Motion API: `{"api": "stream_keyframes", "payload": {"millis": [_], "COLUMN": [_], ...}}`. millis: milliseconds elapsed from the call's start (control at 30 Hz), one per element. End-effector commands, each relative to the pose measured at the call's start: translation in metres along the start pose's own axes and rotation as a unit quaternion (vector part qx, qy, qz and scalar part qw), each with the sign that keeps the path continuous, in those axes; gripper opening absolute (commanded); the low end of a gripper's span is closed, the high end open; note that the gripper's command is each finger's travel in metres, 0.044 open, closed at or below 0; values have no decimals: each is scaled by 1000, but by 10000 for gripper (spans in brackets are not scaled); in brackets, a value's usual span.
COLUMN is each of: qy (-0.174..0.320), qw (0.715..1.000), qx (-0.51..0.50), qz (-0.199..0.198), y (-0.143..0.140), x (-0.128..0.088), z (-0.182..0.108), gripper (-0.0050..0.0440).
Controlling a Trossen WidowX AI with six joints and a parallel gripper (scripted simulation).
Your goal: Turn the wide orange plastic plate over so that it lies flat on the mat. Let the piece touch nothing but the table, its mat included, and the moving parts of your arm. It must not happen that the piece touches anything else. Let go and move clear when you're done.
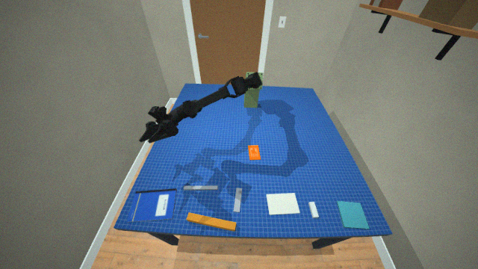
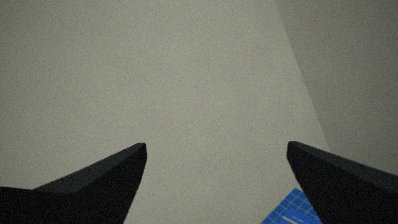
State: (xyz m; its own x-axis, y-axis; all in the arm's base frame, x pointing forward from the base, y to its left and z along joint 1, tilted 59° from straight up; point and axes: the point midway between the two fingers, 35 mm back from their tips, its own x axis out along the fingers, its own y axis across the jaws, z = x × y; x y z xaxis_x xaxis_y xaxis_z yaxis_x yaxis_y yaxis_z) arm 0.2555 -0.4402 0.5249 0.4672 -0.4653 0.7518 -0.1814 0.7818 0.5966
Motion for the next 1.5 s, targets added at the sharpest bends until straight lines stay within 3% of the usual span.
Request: {"api": "stream_keyframes", "payload": {"millis": [0,533,567,767,900,1033,1100,1133,1300,1333,1433,1467], "qy": [-4,-4,-4,5,31,85,85,104,233,233,330,330], "qw": [1000,1000,1000,1000,999,992,992,989,956,956,919,919], "qx": [-4,-4,-4,-9,-20,-44,-44,-52,-110,-110,-156,-156], "qz": [13,13,13,1,-30,-77,-77,-89,-139,-139,-148,-148], "y": [15,15,15,21,23,30,30,33,52,56,70,76], "x": [3,3,3,4,2,-8,-8,-13,-53,-60,-94,-105], "z": [5,5,5,-9,-43,-98,-98,-115,-196,-208,-248,-260], "gripper": [400,400,440,440,440,440,440,440,440,440,440,440]}}
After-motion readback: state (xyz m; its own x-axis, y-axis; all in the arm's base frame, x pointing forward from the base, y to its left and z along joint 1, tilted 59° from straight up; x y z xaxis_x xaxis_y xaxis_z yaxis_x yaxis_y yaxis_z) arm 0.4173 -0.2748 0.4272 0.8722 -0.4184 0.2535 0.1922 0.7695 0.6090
